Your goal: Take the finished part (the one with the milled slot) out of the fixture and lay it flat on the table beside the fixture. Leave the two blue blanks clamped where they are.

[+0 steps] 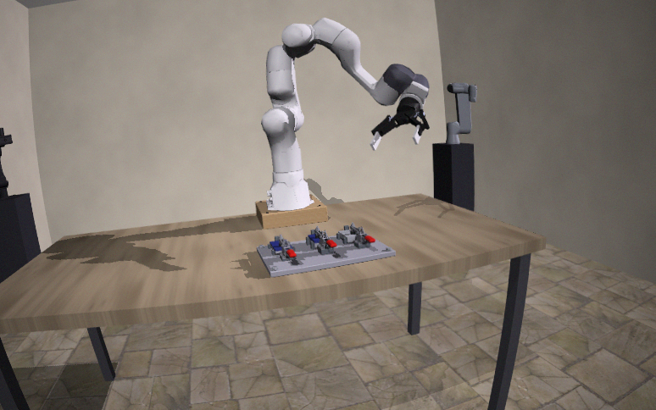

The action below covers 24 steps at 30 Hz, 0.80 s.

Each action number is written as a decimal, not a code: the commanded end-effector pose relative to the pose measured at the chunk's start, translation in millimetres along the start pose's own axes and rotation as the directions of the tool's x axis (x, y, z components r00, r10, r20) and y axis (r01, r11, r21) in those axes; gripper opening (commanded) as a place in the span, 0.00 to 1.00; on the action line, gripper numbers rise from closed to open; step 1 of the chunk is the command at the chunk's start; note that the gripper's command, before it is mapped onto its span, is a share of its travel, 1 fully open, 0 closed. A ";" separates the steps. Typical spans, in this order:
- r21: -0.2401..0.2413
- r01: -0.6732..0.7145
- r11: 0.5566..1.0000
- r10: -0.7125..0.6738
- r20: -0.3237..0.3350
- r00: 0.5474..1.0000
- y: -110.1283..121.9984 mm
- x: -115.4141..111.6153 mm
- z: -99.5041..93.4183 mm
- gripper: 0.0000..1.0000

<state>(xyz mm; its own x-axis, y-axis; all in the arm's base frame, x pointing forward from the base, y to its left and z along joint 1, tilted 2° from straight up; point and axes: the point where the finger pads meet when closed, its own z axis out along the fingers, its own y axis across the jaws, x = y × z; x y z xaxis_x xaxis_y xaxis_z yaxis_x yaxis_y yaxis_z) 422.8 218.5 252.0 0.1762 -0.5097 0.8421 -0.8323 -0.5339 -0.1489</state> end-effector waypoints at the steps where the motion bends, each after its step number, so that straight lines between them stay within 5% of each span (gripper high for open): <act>1: -0.001 0.015 1.000 -0.015 0.003 1.000 0.4 -0.2 0.4 1.00; 4: -0.001 0.015 1.000 -0.015 0.003 1.000 0.4 -0.2 0.4 1.00; 5: -0.040 0.102 0.994 -0.100 0.058 0.993 8.6 8.9 18.3 1.00; 24: -0.040 0.102 0.994 -0.100 0.058 0.993 8.6 8.9 18.3 1.00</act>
<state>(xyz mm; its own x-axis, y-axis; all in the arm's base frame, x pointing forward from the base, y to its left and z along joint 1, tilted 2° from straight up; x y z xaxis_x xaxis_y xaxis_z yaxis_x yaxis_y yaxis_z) 427.0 197.2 249.3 0.2696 -0.5009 0.8224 -0.8359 -0.5458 -0.0584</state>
